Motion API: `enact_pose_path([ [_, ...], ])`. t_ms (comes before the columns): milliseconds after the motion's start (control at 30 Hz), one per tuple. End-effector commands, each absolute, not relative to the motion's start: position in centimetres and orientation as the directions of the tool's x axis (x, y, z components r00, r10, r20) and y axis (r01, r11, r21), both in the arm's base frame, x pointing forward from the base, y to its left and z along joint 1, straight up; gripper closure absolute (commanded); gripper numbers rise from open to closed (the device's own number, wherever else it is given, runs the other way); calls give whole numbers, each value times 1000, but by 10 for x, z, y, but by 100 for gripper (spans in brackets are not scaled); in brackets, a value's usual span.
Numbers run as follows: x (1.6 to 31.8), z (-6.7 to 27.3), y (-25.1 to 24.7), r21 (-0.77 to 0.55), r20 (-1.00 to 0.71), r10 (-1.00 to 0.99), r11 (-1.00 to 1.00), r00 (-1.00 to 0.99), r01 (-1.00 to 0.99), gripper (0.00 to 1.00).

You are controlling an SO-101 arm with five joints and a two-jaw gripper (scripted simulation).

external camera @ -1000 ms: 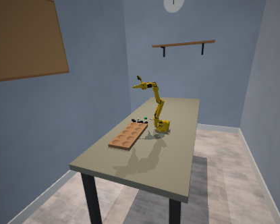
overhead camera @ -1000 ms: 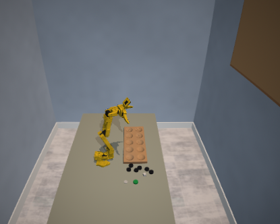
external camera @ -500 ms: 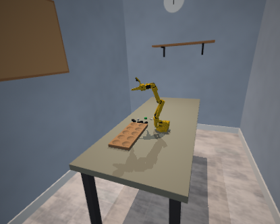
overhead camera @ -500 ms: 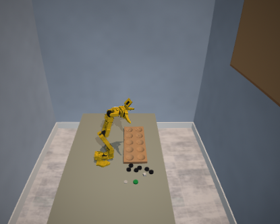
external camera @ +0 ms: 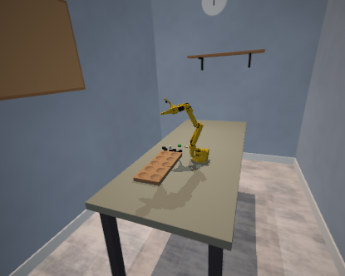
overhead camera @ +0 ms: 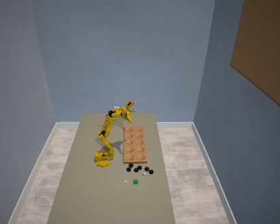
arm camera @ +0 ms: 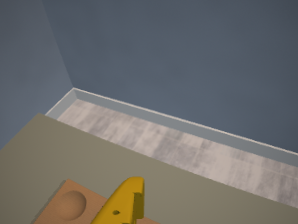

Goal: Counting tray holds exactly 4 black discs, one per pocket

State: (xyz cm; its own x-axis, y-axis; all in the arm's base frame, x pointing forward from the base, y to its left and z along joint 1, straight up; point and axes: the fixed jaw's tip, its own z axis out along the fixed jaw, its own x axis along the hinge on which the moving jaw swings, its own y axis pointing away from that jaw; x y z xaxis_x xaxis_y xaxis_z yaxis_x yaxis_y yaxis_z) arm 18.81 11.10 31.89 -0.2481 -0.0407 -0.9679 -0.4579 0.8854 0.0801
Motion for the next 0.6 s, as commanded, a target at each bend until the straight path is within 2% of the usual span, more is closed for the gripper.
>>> enact_pose_path([
  [0,185,324,109,43,-978,-58,882,-199,-469,0],
  [133,189,315,111,43,-967,-81,883,-242,-467,0],
  [567,192,301,113,-74,-952,-209,865,-222,-496,0],
])
